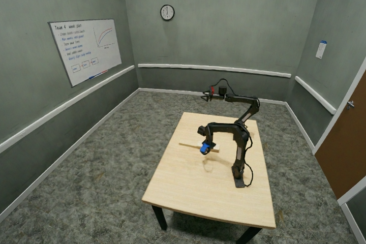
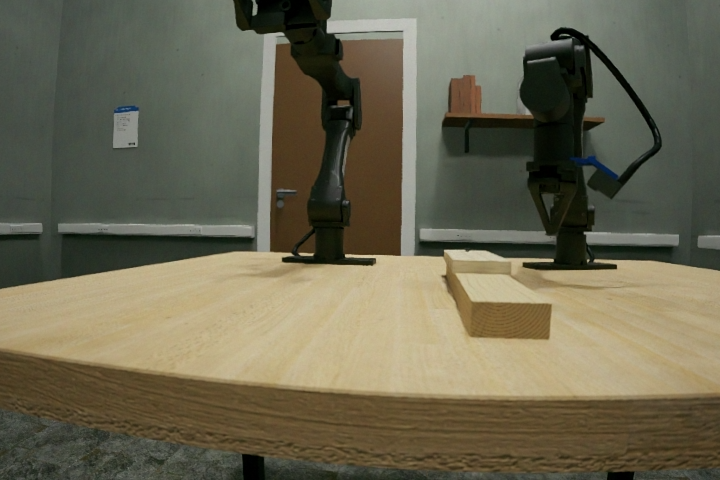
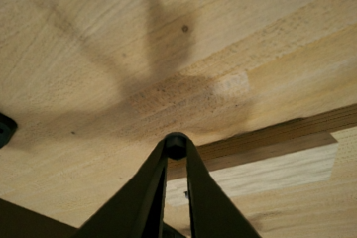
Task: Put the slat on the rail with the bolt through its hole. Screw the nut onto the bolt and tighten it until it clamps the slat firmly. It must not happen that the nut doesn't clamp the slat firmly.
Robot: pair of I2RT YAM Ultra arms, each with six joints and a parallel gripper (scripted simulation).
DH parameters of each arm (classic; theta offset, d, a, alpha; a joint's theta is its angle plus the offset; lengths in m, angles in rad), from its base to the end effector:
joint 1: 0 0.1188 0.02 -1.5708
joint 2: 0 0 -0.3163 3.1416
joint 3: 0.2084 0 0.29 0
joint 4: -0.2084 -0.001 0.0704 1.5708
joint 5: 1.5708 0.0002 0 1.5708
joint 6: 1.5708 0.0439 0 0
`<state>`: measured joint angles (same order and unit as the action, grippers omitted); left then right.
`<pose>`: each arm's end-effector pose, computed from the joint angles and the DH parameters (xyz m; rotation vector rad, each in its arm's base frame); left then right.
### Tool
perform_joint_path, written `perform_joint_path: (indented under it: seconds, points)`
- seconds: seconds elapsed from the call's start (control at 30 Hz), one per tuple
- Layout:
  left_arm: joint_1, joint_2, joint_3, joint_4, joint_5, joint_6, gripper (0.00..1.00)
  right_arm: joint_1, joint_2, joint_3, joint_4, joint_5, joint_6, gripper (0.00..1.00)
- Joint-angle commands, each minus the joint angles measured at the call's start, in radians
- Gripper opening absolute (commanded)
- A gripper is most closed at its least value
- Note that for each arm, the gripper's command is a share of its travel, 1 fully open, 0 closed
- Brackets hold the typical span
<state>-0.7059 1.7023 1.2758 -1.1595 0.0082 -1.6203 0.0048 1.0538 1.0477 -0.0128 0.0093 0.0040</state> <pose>0.2612 -0.2218 0.2553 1.3809 -2.8067 -0.0167 0.2620 0.0018 0.4497 0.0066 1.5897 -0.0005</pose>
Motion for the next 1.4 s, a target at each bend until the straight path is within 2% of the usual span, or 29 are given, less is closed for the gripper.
perform_joint_path:
  seconds: [0.0,0.73,1.37]
  points:
    - [-0.055,0.011,0.060,-0.021,-0.006,-0.061,0.12,-0.005,-0.009,0.005,0.017,-0.009,-0.004,1.00]
    - [-0.337,0.126,0.180,-0.036,-0.007,-0.258,0.12,-0.005,-0.009,0.005,0.017,-0.009,-0.004,1.00]
    - [-0.334,0.120,0.184,-0.039,-0.008,-0.261,0.12,-0.005,-0.009,0.005,0.017,-0.009,-0.004,1.00]
